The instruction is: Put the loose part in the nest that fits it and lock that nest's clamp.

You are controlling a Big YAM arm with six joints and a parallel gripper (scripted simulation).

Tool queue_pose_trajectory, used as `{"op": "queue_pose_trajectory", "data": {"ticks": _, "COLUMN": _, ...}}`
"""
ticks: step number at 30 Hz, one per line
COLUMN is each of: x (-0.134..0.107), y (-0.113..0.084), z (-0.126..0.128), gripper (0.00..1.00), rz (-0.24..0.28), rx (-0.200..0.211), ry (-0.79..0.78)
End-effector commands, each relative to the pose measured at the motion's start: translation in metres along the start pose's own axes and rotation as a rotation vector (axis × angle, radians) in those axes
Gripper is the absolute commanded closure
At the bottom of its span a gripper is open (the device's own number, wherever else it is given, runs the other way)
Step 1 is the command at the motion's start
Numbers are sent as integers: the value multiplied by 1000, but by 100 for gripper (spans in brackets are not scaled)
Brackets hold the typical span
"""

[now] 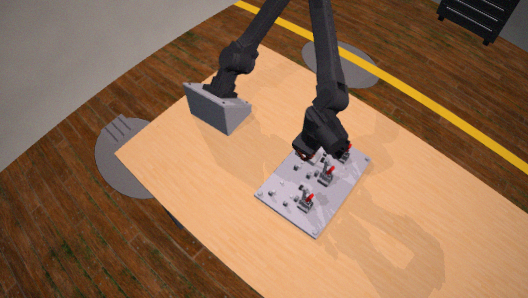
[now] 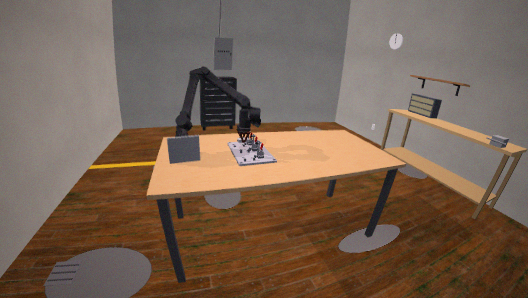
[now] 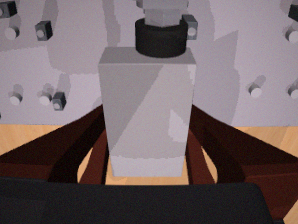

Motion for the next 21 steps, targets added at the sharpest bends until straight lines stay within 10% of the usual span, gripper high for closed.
{"op": "queue_pose_trajectory", "data": {"ticks": 1, "x": 18, "y": -16, "z": -1, "gripper": 100, "rz": -35, "rx": -7, "ry": -17}}
{"op": "queue_pose_trajectory", "data": {"ticks": 21, "x": 21, "y": -10, "z": 3, "gripper": 100, "rz": -40, "rx": -10, "ry": -15}}
Point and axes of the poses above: the point where the finger pads meet when closed, its own y axis out along the fingers, its own z axis across the jaws, x = y × z, the point moved 7 cm from there along -y, back along the fingers, and after that the axes turned 12 degrees about y, right-handed, at the moved point
